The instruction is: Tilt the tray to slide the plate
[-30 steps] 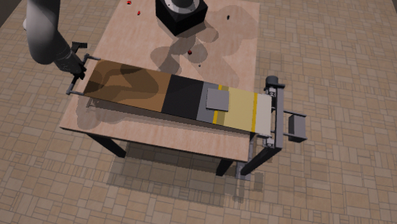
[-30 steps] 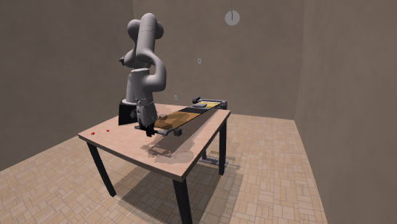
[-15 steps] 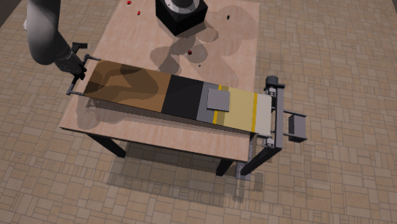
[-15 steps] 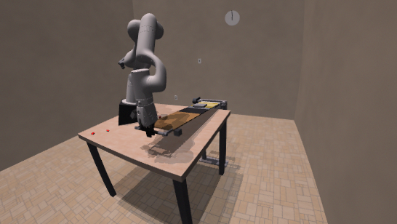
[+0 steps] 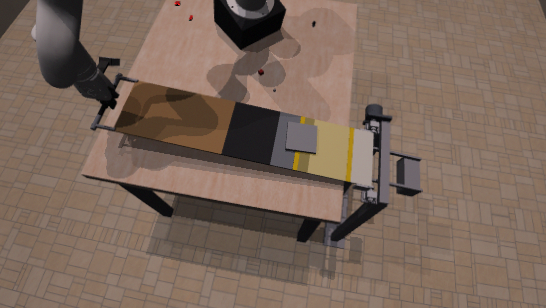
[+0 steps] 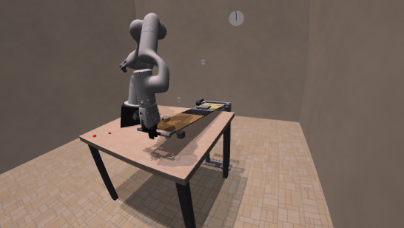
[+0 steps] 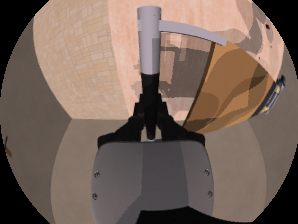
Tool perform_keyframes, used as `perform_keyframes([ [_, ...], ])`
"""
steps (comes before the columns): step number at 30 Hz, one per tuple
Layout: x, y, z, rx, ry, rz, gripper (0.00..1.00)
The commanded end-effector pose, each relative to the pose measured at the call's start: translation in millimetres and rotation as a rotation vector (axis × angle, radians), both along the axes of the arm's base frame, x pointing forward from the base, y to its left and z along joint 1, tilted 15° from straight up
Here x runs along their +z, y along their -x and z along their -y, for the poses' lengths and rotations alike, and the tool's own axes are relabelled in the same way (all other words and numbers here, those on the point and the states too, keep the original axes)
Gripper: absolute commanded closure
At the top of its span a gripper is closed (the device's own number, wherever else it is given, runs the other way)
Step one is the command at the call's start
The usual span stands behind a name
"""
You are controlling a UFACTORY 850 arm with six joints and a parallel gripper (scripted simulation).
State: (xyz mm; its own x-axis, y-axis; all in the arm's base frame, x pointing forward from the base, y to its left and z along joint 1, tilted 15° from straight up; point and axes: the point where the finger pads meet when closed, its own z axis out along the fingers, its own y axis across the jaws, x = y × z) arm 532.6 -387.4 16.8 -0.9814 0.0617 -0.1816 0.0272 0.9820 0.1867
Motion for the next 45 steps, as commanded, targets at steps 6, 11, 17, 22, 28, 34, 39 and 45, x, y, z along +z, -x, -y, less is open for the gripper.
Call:
perform_keyframes([
  [6,65.4,10.8,2.6,0.001,-0.004,0.001,1.00],
  [11,-4.6,-2.3,0.6,0.001,-0.004,0.001,1.00],
  [17,-9.7,-3.3,0.3,0.001,-0.004,0.001,1.00],
  [22,60.3,9.9,2.7,0.001,-0.004,0.001,1.00],
  [28,-4.6,-2.3,0.6,0.001,-0.004,0.001,1.00],
  [34,-9.6,-3.3,0.3,0.001,-0.004,0.001,1.00],
  [39,60.3,9.9,2.7,0.001,-0.004,0.001,1.00],
  [45,-4.6,-2.3,0.6,0.001,-0.004,0.001,1.00],
])
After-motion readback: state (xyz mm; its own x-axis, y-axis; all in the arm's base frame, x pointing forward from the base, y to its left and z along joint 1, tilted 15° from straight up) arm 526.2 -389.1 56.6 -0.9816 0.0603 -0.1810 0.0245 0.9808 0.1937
